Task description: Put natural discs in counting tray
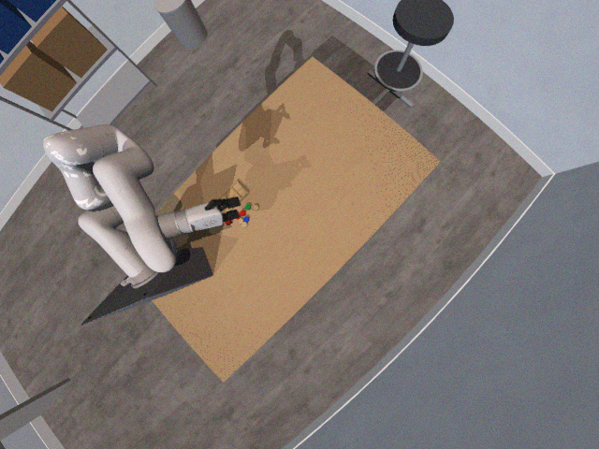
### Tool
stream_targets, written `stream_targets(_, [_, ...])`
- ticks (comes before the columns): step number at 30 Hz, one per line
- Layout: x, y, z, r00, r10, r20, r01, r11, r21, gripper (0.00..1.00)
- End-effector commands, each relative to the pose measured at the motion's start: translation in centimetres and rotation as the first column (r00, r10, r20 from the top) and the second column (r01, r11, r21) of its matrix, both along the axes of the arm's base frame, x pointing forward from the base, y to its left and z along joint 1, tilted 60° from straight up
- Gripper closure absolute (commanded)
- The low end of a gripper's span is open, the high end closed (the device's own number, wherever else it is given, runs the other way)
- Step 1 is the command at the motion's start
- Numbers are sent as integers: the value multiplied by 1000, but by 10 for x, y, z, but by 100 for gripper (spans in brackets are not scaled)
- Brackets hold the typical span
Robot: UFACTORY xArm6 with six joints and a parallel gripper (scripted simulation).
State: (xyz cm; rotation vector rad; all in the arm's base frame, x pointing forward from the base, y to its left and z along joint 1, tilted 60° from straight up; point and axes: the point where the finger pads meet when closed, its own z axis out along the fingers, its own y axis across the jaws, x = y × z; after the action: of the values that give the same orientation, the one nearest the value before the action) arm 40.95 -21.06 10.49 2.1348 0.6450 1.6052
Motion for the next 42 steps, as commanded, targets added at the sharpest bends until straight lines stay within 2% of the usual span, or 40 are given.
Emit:
stream_targets(1, [0,-1,1,1000,-2,2,2,1000,-2,0])
stream_targets(17, [0,-1,1,1000,-2,2,2,1000,-2,0])
stream_targets(18, [0,-1,1,1000,-1,2,1,1000,-2,53])
stream_targets(21, [11,8,1,999,53,11,-53,999,-4,53])
stream_targets(24, [40,41,3,973,228,32,-228,974,-19,53])
stream_targets(27, [71,97,-1,869,494,26,-492,868,-67,53])
stream_targets(30, [87,157,-17,674,737,-43,-735,664,-139,53])
stream_targets(32, [90,186,-32,533,838,-117,-841,509,-183,53])
stream_targets(34, [90,186,-32,533,838,-117,-841,509,-183,53])
stream_targets(36, [90,205,-46,417,889,-190,-901,377,-215,53])
stream_targets(38, [90,215,-56,343,907,-243,-928,289,-234,53])
stream_targets(40, [90,218,-61,311,912,-268,-938,249,-241,53])
stream_targets(42, [90,219,-62,305,913,-272,-939,242,-243,53])
